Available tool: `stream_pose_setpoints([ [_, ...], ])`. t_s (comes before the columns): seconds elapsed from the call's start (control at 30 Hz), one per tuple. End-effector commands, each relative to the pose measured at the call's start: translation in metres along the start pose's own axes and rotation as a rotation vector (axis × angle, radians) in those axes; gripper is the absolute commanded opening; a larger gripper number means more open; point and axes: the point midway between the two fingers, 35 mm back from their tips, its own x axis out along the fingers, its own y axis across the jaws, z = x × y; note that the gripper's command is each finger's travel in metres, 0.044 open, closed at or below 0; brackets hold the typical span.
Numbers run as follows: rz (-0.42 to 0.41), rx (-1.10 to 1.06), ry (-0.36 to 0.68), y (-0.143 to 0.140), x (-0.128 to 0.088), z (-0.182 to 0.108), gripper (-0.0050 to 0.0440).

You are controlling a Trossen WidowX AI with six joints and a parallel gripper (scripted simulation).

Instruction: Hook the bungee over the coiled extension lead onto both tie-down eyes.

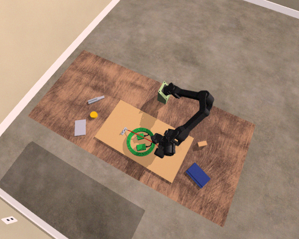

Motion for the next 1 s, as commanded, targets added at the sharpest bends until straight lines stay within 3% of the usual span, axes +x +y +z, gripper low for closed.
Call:
stream_pose_setpoints([
  [0.0,0.006,-0.083,0.088,0.005,-0.003,-0.035,-0.0050],
  [0.97,0.006,-0.080,0.087,0.008,0.000,-0.020,-0.0050],
])
